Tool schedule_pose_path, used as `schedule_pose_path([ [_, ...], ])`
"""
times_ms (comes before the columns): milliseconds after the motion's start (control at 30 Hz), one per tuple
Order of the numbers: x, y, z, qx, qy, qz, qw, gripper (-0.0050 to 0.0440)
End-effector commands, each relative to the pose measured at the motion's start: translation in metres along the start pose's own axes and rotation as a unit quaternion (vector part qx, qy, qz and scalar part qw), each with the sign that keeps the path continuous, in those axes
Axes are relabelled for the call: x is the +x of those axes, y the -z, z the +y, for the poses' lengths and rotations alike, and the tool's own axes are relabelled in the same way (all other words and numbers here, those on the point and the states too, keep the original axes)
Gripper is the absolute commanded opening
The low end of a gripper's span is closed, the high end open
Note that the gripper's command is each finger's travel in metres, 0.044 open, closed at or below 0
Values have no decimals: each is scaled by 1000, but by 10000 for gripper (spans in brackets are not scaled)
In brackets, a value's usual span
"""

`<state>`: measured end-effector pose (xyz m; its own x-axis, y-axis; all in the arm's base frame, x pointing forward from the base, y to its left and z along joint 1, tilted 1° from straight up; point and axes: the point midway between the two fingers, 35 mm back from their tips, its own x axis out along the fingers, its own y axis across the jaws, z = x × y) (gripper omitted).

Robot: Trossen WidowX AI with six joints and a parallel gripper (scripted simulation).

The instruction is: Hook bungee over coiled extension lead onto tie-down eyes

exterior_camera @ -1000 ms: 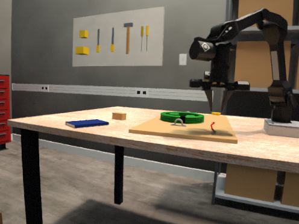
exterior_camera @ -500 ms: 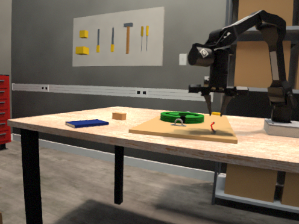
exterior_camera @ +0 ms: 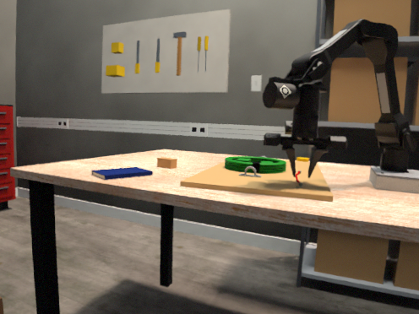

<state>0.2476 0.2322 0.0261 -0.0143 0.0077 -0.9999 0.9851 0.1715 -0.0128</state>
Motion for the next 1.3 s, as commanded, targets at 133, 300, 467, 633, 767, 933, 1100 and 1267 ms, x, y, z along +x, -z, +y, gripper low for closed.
schedule_pose_path([
  [133, 11, 2, 0, 1, -2, 3, 1000, 150],
  [300, 18, 2, 0, 1, -2, 3, 1000, 150],
  [467, 19, 2, 0, 1, -3, 4, 1000, 150],
  [633, 12, 3, 4, 0, -12, 9, 1000, 82],
  [767, 12, 3, 4, 0, -12, 9, 1000, 55],
  [933, 12, 3, 4, 0, -12, 9, 1000, 22],
  [1100, 12, 3, 4, 0, -12, 9, 1000, 2],
  [1267, 3, 6, 7, 1, -21, 16, 1000, -1],
])
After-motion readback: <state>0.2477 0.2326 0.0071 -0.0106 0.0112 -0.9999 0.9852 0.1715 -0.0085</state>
